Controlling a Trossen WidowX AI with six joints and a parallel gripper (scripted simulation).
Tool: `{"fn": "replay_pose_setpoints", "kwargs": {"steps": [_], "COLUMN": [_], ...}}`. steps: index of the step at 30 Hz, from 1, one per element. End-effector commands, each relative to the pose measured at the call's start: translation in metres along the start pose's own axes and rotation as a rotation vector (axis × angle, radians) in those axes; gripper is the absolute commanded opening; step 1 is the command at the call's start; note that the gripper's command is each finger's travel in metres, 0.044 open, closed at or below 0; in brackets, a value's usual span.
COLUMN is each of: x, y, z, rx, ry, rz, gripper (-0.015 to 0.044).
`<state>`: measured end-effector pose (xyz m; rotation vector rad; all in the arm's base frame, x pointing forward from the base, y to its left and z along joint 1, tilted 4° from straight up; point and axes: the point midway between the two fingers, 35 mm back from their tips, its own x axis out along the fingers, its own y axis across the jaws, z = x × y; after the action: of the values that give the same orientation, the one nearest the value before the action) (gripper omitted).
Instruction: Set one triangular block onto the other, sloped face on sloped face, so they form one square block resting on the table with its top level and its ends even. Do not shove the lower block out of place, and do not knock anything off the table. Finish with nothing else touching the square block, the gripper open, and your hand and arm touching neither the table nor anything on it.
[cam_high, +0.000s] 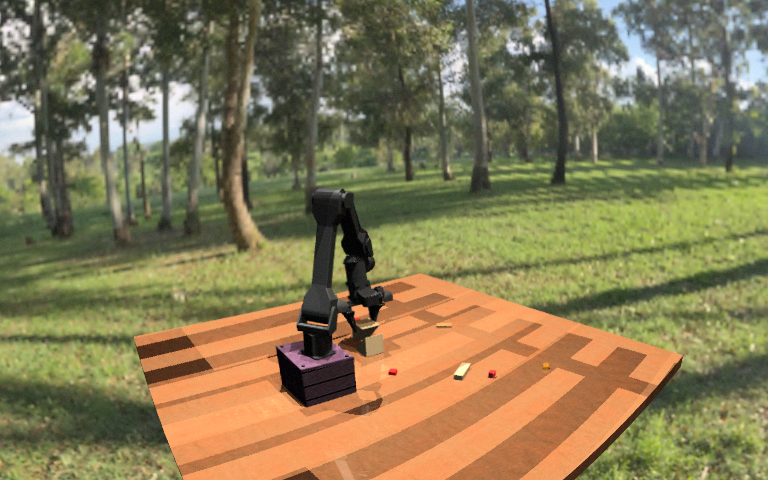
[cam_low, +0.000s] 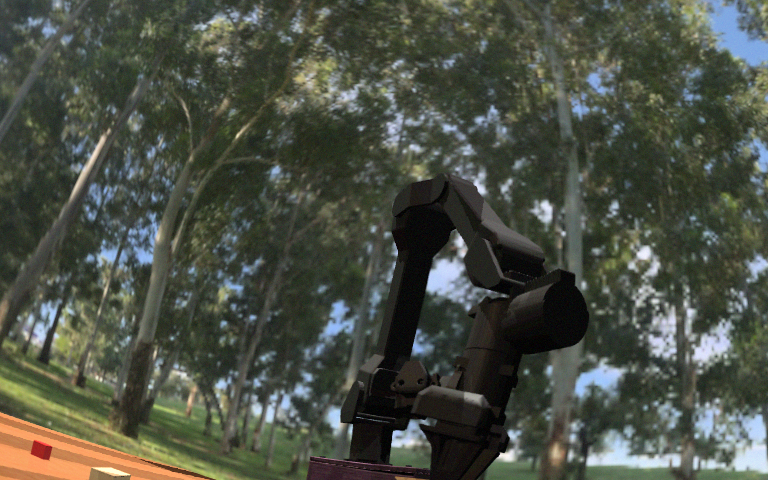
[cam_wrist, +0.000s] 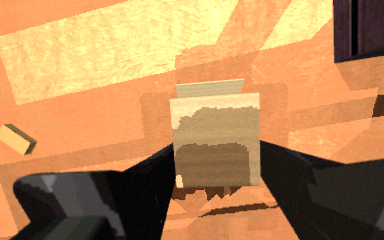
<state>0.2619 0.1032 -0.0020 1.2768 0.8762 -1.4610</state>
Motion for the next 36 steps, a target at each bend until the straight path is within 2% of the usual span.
{"fn": "replay_pose_setpoints", "kwargs": {"steps": [1,36], "x": [0.0009,0.0076], "y": [-0.0006,-0.0006], "z": [0.0013,0.0038], "rx": [-0.006,-0.012], "ry": [-0.006,-0.01], "rz": [0.002,0.004], "gripper": [0.0,0.0]}}
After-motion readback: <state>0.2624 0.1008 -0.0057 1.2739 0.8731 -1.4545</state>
